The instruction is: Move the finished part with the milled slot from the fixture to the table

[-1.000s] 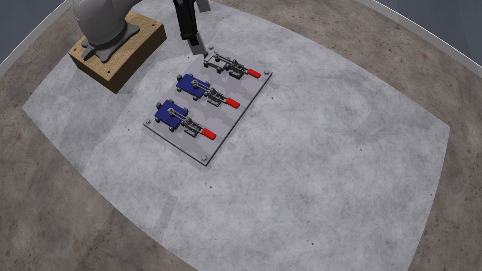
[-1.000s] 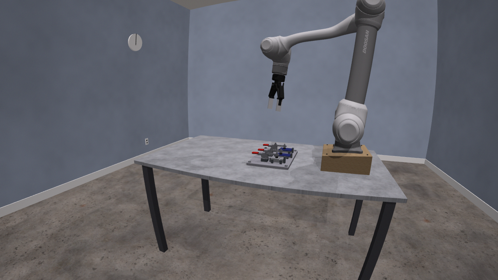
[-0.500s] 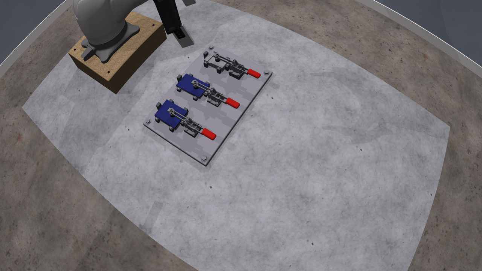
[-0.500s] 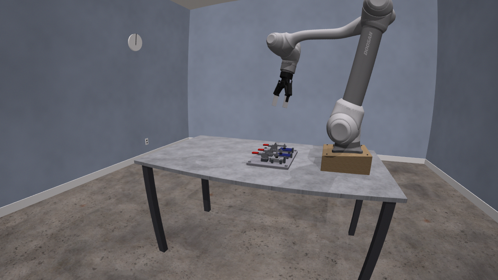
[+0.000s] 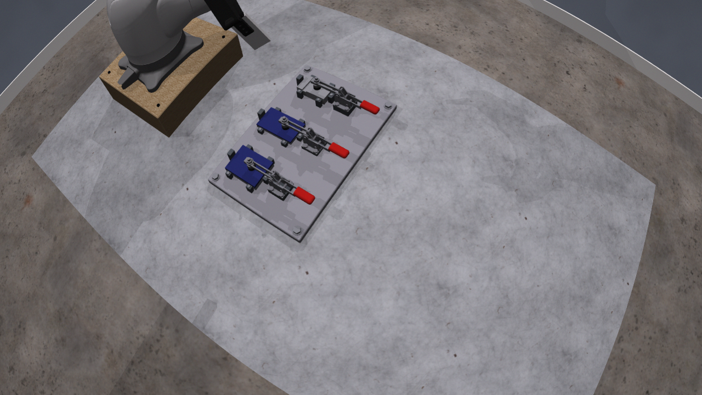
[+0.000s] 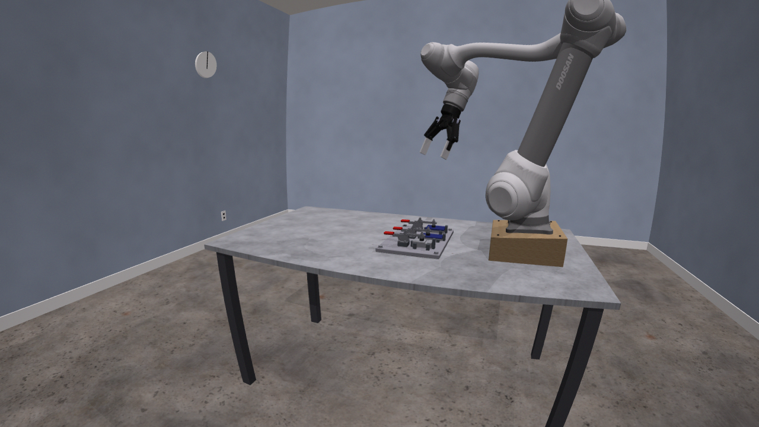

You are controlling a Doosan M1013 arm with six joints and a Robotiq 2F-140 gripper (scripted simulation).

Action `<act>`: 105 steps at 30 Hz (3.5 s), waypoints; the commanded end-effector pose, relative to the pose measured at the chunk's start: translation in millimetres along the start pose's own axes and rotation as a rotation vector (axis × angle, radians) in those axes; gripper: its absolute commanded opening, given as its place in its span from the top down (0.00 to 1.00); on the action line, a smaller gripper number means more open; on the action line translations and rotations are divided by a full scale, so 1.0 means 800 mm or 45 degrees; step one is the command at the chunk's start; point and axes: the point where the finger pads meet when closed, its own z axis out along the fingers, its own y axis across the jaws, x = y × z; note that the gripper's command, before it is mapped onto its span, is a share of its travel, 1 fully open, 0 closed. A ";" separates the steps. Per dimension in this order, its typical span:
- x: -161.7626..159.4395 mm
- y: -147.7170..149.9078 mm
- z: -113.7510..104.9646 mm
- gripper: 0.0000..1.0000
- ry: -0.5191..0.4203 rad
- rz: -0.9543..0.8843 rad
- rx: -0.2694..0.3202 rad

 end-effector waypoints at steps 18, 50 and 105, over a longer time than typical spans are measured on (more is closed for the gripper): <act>0.000 -0.004 -0.002 0.00 0.020 -0.004 0.010; 0.000 -0.004 -0.002 0.00 0.021 -0.004 0.010; 0.000 -0.020 0.044 0.00 -0.128 0.257 0.070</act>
